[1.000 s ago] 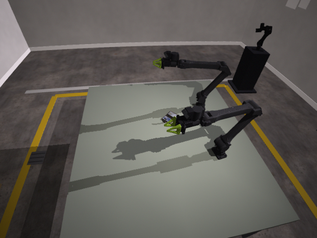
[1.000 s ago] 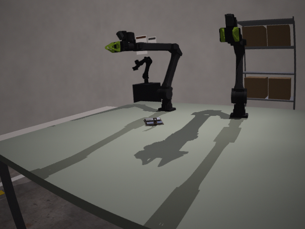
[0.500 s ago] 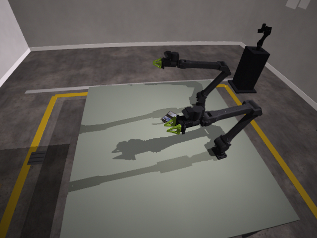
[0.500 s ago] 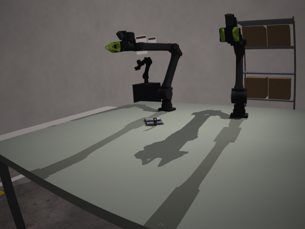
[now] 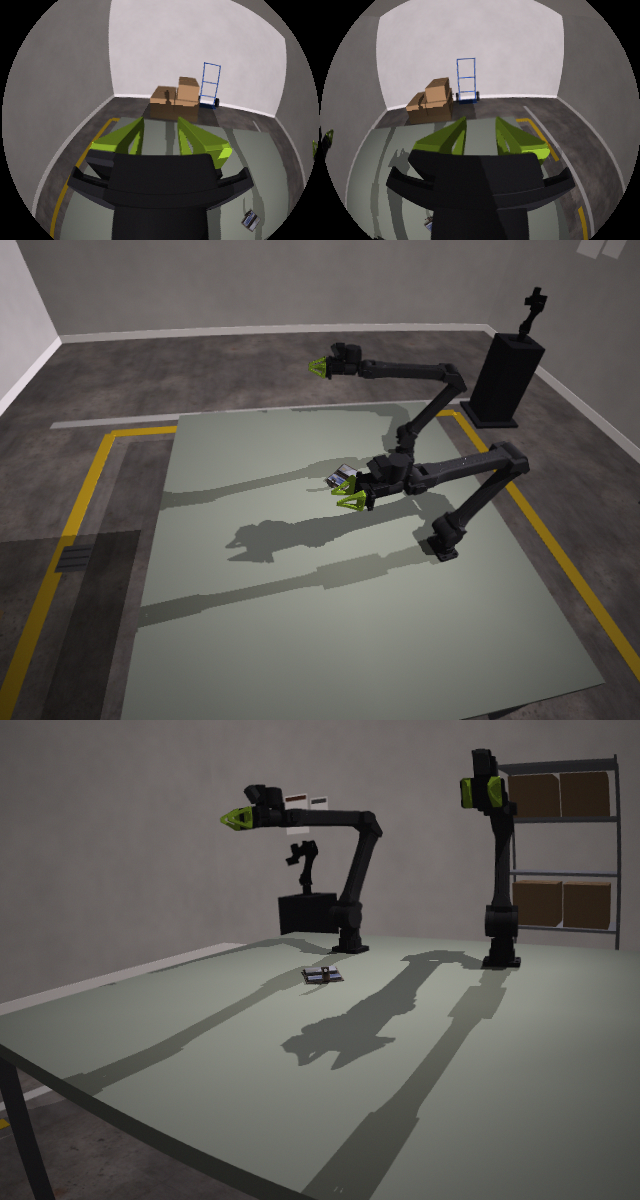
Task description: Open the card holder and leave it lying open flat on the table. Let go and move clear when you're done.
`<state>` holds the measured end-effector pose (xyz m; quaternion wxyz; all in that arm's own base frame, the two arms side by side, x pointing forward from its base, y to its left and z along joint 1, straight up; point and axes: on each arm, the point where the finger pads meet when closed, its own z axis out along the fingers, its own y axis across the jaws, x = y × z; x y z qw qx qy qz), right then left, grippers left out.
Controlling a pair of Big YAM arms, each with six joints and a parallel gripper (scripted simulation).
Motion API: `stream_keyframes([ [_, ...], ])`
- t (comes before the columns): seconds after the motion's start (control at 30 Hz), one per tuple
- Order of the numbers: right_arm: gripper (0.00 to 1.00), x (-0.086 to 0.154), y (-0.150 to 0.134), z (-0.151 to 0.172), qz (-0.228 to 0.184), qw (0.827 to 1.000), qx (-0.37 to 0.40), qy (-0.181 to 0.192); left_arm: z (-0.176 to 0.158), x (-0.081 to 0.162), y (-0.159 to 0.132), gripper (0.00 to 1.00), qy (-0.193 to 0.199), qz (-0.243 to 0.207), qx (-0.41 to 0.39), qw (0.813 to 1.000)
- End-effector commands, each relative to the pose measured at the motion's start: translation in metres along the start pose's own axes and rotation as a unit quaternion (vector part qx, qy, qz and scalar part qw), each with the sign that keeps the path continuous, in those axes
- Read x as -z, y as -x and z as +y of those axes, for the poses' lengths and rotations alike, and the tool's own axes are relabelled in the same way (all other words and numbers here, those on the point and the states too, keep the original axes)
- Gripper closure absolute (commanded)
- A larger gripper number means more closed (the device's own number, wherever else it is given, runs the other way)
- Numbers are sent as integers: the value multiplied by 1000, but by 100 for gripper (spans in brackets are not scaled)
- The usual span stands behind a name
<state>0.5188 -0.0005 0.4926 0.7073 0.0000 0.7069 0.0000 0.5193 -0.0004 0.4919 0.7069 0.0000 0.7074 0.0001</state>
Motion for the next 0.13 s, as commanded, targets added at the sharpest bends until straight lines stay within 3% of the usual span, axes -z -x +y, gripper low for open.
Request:
stream_keyframes([
  [0.0, 64, -8, 49, 0, -37, 999, 0, 0, -2, 7, 41, 57, -3, -41, 2, 999],
  [0.1, 64, -8, 49, 0, -37, 999, 0, 0, -2, 7, 41, 57, -3, -41, 2, 999],
])
